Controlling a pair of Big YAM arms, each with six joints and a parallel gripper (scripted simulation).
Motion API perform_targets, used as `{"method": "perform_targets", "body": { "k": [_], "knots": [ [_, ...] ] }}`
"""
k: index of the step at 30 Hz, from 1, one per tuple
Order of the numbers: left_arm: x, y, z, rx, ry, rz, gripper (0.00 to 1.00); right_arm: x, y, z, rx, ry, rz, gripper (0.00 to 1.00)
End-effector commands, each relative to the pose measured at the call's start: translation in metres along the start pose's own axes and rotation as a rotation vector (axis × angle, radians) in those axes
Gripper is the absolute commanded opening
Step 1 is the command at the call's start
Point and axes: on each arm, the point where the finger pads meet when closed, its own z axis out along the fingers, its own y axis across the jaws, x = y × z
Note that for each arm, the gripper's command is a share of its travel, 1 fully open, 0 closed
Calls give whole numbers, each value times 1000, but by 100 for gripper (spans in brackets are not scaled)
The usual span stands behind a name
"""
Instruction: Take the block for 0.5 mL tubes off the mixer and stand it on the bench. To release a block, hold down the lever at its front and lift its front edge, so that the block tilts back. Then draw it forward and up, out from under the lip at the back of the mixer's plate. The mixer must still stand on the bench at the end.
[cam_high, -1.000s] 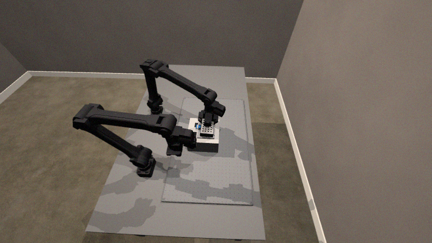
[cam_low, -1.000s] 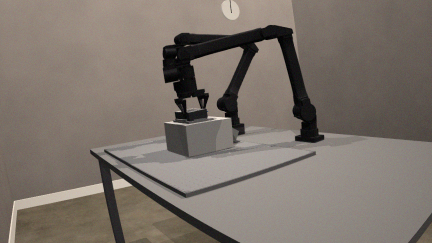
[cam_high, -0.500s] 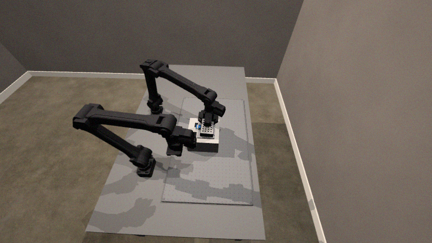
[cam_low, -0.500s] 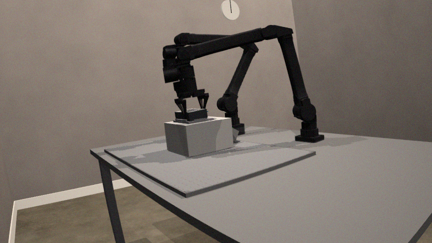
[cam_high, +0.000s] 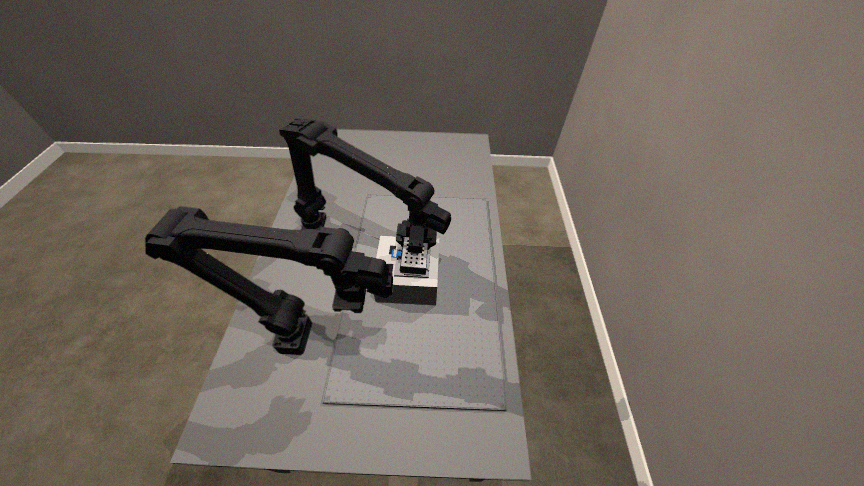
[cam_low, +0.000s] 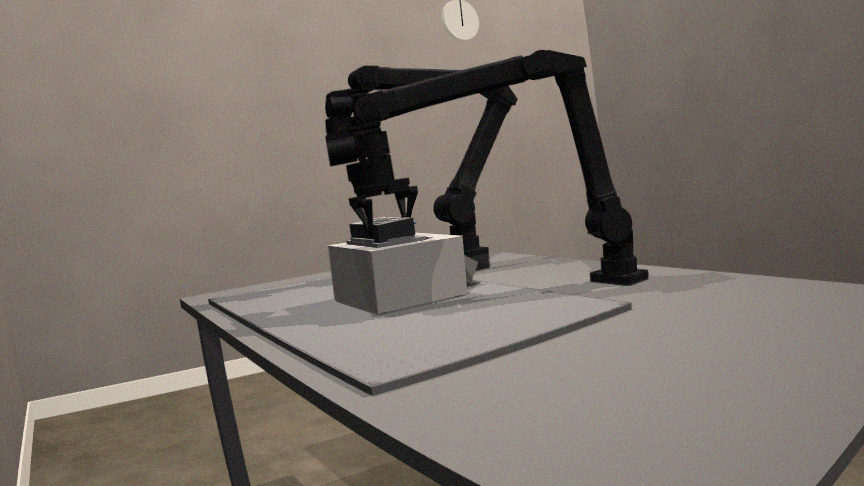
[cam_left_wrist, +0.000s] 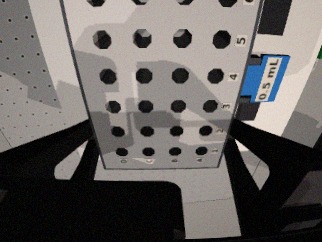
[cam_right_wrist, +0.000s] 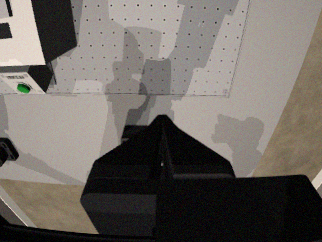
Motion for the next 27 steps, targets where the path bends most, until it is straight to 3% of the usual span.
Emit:
{"method": "perform_targets", "body": {
  "k": [1, 14, 27],
  "knots": [
    [-4, -5, -14, -20, -5, 44, 0, 4, 3, -5, -3, -5, -9, 0],
    [-4, -5, -14, -20, -5, 42, 0, -3, 1, -5, 1, -33, -7, 0],
    [-4, -5, -15, -20, -5, 41, 0, -12, 0, -22, 8, -76, -6, 0]
  ]
}}
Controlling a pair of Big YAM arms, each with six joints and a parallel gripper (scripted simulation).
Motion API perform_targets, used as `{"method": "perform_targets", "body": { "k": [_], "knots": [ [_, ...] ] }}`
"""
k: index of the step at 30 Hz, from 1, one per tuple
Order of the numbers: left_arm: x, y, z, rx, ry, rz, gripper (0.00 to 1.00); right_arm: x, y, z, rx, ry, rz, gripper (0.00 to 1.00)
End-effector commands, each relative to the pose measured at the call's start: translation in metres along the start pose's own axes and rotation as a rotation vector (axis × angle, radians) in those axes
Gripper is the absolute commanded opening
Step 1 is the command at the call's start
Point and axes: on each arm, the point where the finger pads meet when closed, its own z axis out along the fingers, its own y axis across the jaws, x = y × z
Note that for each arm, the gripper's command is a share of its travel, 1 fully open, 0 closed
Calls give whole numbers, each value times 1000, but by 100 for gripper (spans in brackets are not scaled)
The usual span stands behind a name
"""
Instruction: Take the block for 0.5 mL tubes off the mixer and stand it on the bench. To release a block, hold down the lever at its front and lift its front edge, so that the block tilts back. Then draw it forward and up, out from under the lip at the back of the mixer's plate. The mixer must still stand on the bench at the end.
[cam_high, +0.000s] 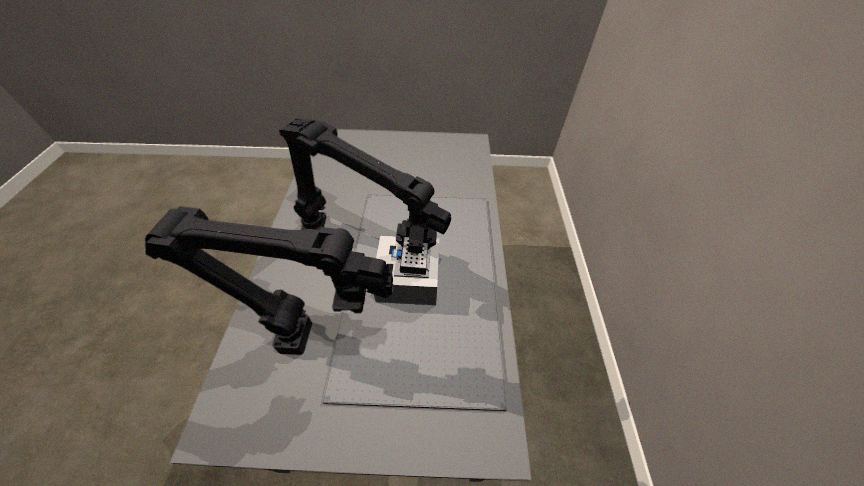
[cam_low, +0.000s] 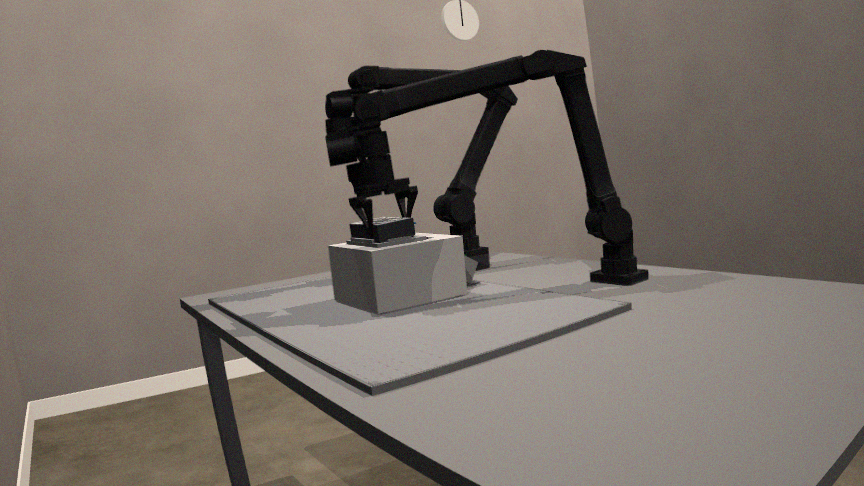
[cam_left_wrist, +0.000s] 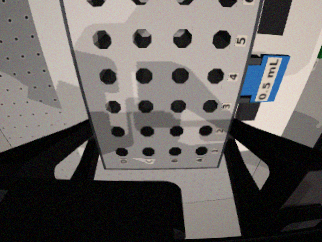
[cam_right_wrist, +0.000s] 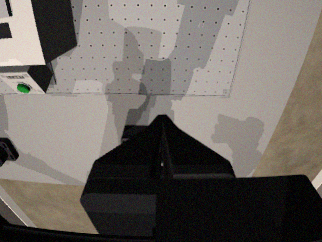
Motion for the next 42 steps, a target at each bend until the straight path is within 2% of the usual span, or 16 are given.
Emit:
{"method": "perform_targets", "body": {
  "k": [1, 6, 26, 33, 42],
  "knots": [
    [-4, -5, -15, -20, -6, 40, 0, -14, -1, -24, 9, -79, -5, 0],
    [-4, -5, -15, -20, -6, 39, 0, -19, -2, -29, 11, -86, -5, 0],
    [-4, -4, -15, -20, -6, 38, 0, -4, 1, 2, -2, -4, -3, 0],
    [-4, -4, -20, -17, -6, 37, 0, -8, 0, -11, 4, -39, -2, 0],
    [-7, -3, -15, 30, -15, 35, 0, -13, -1, -24, 10, -74, 0, 0]
  ]
}}
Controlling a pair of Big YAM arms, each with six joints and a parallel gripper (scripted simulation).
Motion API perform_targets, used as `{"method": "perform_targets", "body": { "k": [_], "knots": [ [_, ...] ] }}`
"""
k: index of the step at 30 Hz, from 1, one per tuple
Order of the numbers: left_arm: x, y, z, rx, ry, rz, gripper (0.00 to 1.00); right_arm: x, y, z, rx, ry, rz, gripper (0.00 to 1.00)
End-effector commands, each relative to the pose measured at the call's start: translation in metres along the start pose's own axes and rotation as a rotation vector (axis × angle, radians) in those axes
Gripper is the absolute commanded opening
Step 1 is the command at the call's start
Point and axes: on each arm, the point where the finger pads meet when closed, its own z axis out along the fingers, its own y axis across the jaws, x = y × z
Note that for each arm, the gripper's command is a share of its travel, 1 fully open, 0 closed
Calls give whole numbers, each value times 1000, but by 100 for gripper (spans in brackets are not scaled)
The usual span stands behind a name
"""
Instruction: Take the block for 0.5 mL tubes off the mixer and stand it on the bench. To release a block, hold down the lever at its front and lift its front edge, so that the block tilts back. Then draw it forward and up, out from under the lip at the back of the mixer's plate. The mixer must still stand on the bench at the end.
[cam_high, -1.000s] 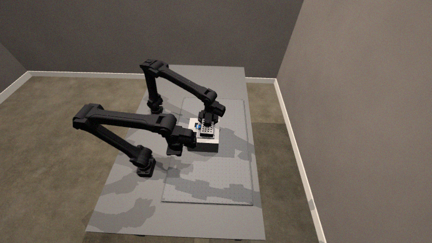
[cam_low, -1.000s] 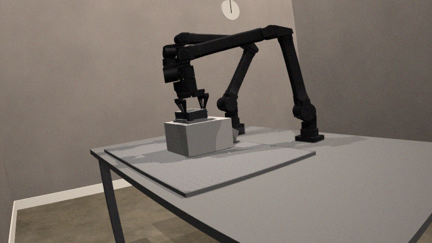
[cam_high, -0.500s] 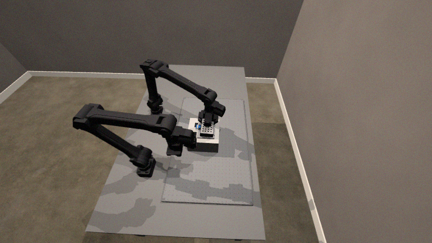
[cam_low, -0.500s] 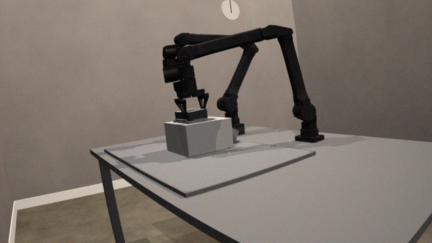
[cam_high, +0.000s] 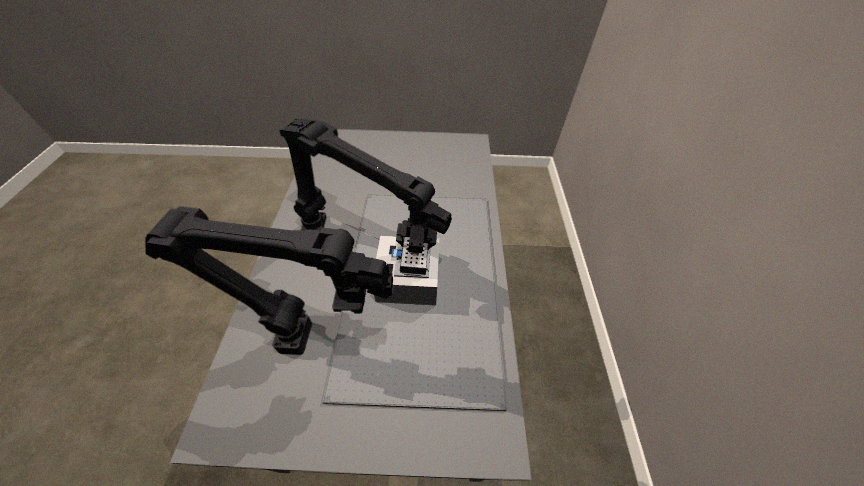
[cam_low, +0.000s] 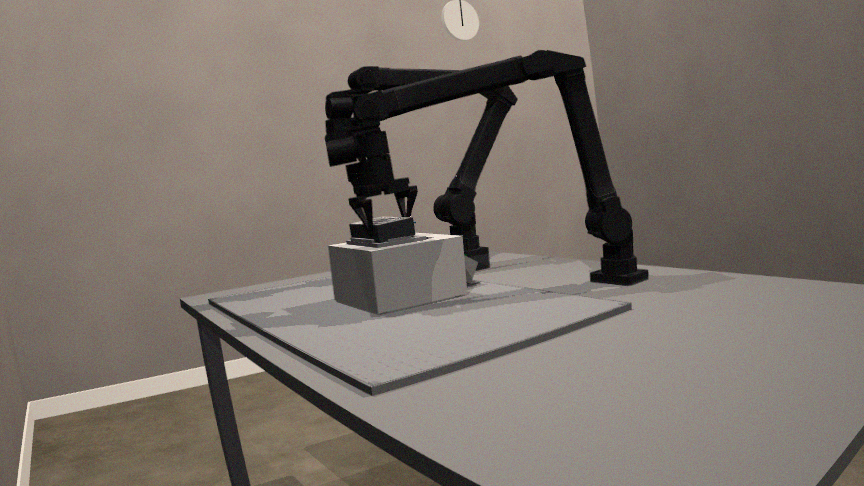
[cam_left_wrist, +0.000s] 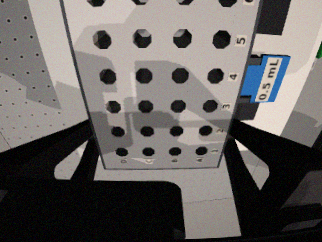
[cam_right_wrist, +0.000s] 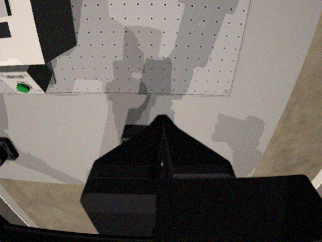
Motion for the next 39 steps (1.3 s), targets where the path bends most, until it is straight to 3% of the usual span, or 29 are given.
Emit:
{"method": "perform_targets", "body": {
  "k": [1, 17, 34, 39],
  "knots": [
    [-7, -3, -15, 23, -13, 36, 0, -13, -1, -26, 11, -80, 0, 0],
    [-6, -5, -18, 11, -18, 37, 0, -18, -2, -23, 8, -62, 2, 0],
    [-1, -15, -15, 24, -13, 37, 0, -2, 1, -5, 2, -21, 4, 0],
    [0, -14, -15, 19, -5, 36, 0, -3, 0, -9, 4, -34, 4, 0]
  ]
}}
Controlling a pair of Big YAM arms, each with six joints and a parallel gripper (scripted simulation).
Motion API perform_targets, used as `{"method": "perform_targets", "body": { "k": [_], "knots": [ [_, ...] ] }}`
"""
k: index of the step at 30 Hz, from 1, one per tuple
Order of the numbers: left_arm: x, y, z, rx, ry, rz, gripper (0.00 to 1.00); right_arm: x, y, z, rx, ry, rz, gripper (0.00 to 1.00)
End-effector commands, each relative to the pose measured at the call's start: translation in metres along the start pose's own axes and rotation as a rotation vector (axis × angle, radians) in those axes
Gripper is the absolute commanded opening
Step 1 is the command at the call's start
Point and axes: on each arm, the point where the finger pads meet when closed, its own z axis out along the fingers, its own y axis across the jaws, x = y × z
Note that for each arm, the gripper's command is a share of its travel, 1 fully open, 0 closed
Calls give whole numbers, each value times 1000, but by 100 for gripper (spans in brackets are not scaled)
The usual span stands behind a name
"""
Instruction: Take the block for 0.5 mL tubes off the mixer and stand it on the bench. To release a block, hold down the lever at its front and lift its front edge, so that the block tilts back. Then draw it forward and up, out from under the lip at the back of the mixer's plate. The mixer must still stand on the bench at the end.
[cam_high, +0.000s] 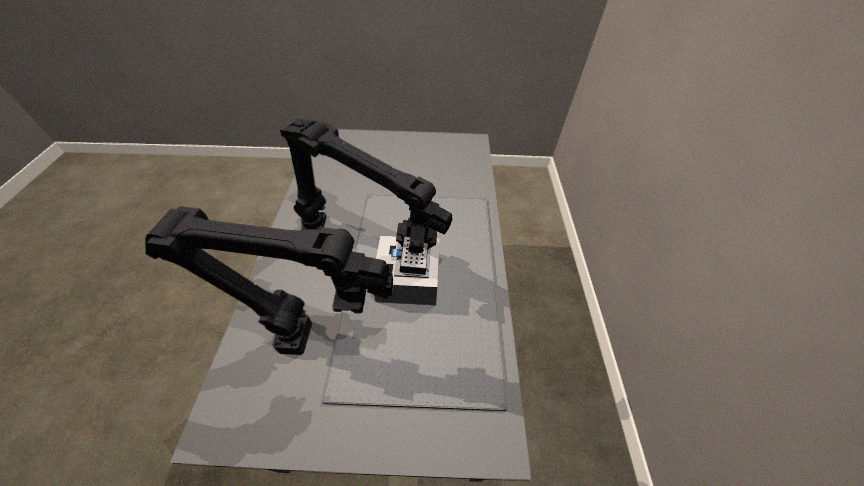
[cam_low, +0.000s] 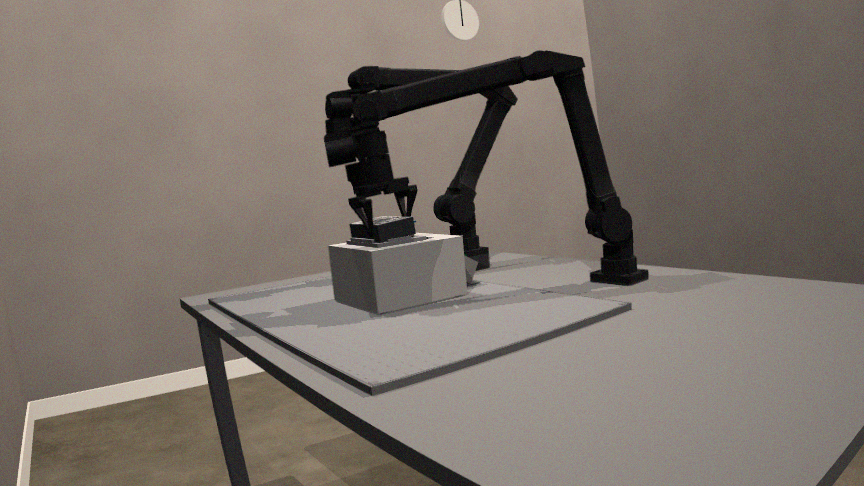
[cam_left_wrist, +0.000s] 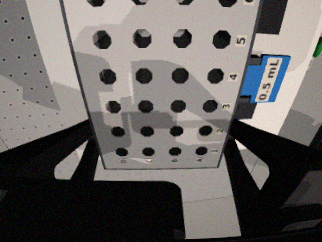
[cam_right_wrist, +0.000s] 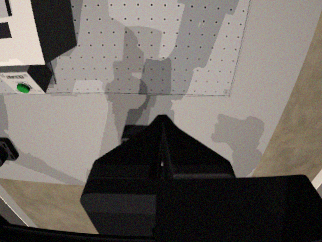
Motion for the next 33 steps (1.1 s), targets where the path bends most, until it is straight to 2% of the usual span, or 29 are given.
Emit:
{"method": "perform_targets", "body": {
  "k": [1, 8, 33],
  "knots": [
    [1, -13, -14, 3, -2, 36, 0, -4, 0, -10, 5, -37, 5, 0],
    [1, -12, -15, 2, -3, 35, 0, -9, -1, -21, 9, -64, 6, 0],
    [1, -11, -15, -3, -4, 34, 0, -13, -2, -29, 12, -80, 9, 0]
  ]
}}
